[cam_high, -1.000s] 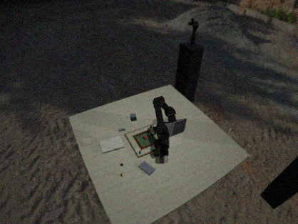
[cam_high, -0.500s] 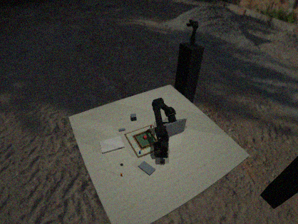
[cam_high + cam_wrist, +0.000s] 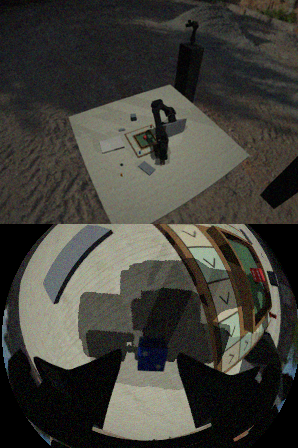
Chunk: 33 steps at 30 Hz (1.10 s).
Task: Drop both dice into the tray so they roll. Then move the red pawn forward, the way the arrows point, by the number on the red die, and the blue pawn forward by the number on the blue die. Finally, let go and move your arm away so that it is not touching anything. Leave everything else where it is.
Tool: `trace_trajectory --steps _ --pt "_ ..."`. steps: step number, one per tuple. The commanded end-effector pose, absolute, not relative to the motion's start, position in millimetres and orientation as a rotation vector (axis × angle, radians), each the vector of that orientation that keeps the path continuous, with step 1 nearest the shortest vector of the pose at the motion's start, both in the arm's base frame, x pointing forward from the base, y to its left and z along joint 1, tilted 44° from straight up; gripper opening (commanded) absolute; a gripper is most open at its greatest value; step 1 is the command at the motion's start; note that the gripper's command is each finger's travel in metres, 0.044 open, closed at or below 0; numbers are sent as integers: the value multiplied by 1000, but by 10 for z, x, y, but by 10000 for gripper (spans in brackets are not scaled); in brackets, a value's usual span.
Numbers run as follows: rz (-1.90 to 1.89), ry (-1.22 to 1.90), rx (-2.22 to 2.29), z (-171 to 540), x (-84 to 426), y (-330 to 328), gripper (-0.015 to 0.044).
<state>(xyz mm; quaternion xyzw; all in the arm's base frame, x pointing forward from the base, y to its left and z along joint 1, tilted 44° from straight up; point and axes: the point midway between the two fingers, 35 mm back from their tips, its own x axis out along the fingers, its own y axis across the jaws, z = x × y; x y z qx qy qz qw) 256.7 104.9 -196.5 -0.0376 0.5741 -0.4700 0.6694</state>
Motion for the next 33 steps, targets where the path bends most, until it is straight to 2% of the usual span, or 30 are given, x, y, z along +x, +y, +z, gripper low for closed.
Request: trace_trajectory --steps 1,3,9,16,19,33 --pt "-1056 1292 -92 -2006 2562 1001 275" --pt "-1056 1292 -92 -2013 2560 993 275" --pt "-1056 1292 -92 -2013 2560 993 118" --pt "-1056 1292 -92 -2013 2560 993 71" --pt "-1055 1292 -92 -1983 2573 1029 0" --pt "-1053 1295 -90 -1209 2690 1756 0"
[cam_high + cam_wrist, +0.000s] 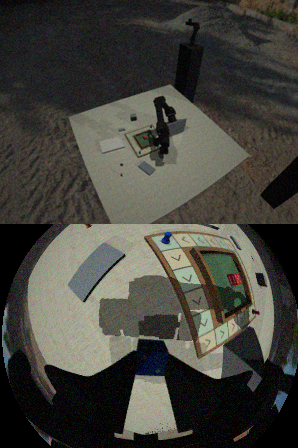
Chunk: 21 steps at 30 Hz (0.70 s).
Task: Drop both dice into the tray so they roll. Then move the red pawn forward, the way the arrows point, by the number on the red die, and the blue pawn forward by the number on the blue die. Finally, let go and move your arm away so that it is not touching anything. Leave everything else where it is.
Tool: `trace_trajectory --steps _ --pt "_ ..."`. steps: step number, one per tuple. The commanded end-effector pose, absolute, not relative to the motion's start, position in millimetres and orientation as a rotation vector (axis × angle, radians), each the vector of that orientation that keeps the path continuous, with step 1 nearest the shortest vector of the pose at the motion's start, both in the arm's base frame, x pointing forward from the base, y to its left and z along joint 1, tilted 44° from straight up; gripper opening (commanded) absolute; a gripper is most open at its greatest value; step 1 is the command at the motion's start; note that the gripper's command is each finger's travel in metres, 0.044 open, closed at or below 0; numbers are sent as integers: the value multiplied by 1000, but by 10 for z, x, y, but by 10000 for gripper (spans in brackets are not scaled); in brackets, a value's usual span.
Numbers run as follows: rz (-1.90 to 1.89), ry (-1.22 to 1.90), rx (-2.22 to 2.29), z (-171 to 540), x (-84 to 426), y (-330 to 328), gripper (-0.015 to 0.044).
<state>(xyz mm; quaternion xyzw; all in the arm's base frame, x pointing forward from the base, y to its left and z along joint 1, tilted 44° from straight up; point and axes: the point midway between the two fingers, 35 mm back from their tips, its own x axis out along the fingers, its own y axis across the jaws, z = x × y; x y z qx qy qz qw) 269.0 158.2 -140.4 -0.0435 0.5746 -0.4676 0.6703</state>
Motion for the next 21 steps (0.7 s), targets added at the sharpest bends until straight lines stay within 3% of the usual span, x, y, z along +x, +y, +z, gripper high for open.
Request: trace_trajectory --steps 1,21 --pt "-1053 1295 -90 -1156 2688 1796 0" --pt "-774 1494 -392 -906 2765 1539 0"
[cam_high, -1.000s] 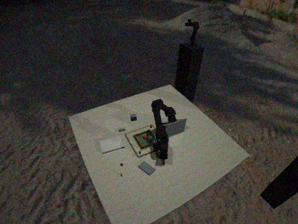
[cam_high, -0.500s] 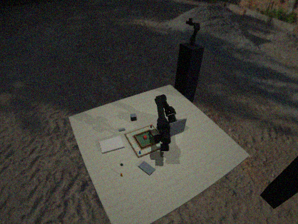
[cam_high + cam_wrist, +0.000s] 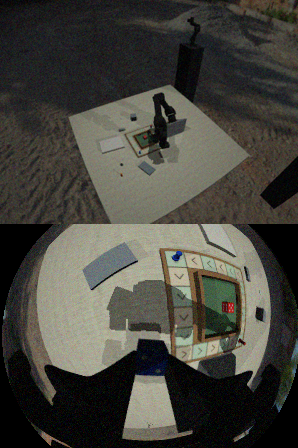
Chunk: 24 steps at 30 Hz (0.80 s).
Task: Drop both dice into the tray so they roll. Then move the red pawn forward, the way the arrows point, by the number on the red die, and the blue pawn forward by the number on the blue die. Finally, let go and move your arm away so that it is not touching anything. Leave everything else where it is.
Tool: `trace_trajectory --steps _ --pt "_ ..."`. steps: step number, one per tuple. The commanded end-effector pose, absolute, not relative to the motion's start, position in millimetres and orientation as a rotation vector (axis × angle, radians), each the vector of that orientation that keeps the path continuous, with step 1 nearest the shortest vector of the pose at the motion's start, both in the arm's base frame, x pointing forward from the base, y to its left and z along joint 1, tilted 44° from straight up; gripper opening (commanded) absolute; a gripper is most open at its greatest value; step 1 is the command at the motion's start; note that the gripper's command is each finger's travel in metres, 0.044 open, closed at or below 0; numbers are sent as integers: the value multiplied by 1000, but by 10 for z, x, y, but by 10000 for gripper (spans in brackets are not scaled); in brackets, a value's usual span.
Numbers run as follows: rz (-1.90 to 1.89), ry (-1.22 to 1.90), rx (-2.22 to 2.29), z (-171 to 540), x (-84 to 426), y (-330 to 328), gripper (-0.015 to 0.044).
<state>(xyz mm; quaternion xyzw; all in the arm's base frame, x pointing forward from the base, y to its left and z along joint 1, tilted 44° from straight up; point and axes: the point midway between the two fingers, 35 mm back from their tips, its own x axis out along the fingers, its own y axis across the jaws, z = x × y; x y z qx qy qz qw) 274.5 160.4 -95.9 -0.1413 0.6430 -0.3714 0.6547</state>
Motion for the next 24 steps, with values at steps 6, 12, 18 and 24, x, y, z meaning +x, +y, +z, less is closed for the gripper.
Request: trace_trajectory --steps 6,12,18,24 --pt "-640 1569 -526 -818 2785 1405 0" --pt "-501 1635 -659 -732 2796 1269 0" --pt "-360 1690 -787 -659 2840 1137 0" --pt "-218 1735 -909 -596 2919 1008 0"
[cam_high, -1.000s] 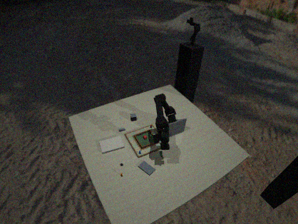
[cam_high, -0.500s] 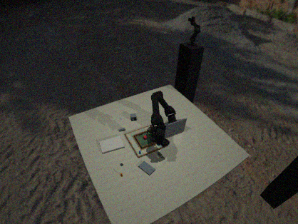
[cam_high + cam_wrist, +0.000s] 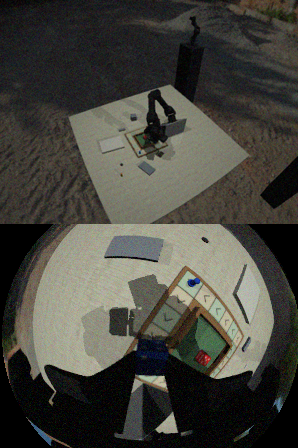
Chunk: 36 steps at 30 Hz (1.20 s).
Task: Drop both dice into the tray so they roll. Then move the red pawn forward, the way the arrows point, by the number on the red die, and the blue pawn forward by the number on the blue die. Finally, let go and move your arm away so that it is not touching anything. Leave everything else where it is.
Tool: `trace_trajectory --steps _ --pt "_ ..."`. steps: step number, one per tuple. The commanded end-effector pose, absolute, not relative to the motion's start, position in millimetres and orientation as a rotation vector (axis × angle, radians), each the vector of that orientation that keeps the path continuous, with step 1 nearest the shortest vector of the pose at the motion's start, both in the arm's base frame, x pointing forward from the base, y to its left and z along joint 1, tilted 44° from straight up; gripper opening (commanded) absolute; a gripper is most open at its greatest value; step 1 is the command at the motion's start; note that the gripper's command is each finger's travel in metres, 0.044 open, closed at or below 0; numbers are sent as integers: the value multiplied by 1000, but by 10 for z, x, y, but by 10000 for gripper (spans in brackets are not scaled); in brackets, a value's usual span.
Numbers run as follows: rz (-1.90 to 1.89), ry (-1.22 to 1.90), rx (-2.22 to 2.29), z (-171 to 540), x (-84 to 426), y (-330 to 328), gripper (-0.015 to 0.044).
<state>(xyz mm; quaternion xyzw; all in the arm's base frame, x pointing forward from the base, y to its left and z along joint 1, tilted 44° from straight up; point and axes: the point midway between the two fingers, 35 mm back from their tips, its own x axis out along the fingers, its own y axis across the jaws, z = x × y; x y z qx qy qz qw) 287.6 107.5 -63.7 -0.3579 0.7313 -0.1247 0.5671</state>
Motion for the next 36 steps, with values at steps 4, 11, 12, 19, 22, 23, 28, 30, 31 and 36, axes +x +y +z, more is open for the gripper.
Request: trace_trajectory --steps 4,11,12,19,22,23,28,30,31,36 --pt "-122 1761 -990 -553 2968 919 0" --pt "50 1797 -1131 -478 3045 758 0" --pt "77 1802 -1152 -463 3029 735 0" --pt "277 1831 -1309 -363 2901 565 0" --pt "365 1840 -1375 -323 2841 493 0" --pt "395 1842 -1397 -310 2821 469 0" --pt "547 1847 -1503 -250 2712 350 0" --pt "609 1848 -1545 -228 2667 302 0" --pt "640 1847 -1566 -217 2644 279 0" --pt "751 1843 -1636 -182 2560 198 0"
